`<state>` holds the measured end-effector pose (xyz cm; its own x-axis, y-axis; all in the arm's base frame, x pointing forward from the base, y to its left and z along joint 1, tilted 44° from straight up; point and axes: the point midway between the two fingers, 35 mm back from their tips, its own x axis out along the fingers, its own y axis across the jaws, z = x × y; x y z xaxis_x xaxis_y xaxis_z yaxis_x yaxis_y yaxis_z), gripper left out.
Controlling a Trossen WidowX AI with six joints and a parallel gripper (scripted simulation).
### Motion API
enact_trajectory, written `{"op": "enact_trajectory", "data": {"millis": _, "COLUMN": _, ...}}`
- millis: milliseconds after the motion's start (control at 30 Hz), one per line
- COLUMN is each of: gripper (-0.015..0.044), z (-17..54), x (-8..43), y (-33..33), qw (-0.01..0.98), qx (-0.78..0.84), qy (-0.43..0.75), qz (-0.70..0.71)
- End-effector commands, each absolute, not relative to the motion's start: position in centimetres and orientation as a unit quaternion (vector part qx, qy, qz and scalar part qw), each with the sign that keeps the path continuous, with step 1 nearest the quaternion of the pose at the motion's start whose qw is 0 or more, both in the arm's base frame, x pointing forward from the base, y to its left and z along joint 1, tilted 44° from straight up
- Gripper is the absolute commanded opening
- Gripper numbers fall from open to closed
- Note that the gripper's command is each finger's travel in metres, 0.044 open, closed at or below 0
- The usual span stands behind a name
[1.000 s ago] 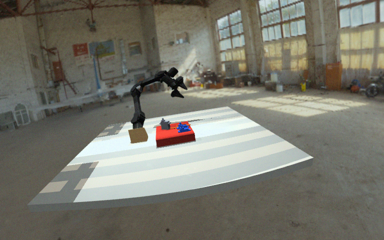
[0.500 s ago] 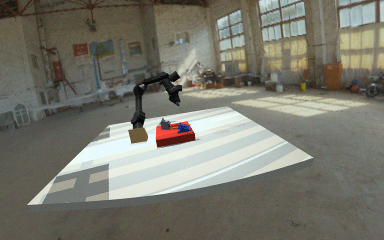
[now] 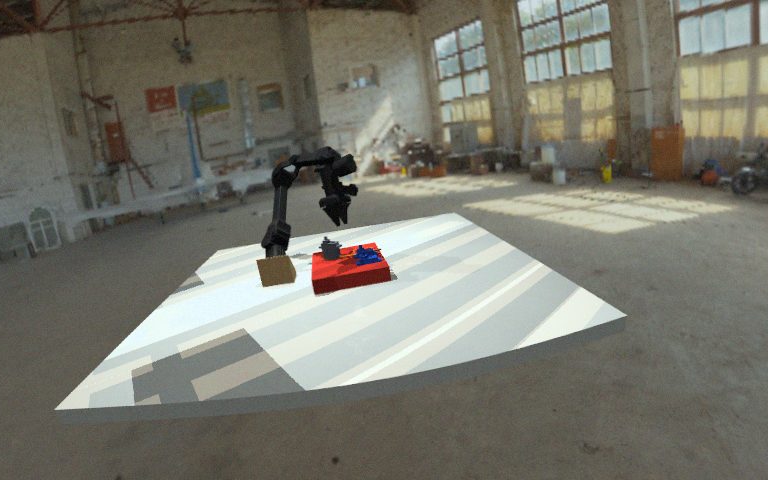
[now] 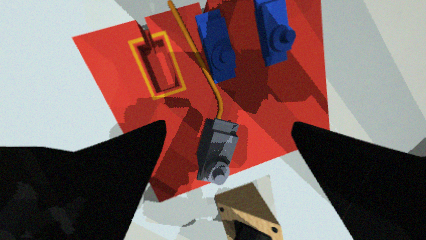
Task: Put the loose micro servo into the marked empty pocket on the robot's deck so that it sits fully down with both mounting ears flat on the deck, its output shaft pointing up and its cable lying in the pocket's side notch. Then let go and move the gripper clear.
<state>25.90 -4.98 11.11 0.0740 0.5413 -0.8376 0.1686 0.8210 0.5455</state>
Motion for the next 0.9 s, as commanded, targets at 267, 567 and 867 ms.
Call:
{"op": "enact_trajectory", "data": {"millis": 267, "gripper": 0.0440, "z": 9.3, "x": 22.1, "y": -4.4, "qw": 0.562, "qx": 0.391, "qy": 0.720, "qz": 0.110}}
{"op": "enact_trajectory", "data": {"millis": 567, "gripper": 0.0440, "z": 9.0, "x": 22.2, "y": -4.3, "qw": 0.562, "qx": 0.391, "qy": 0.720, "qz": 0.110}}
{"op": "enact_trajectory", "data": {"millis": 867, "gripper": 0.0440, "z": 7.4, "x": 22.0, "y": -2.7, "qw": 0.562, "qx": 0.392, "qy": 0.720, "qz": 0.110}}
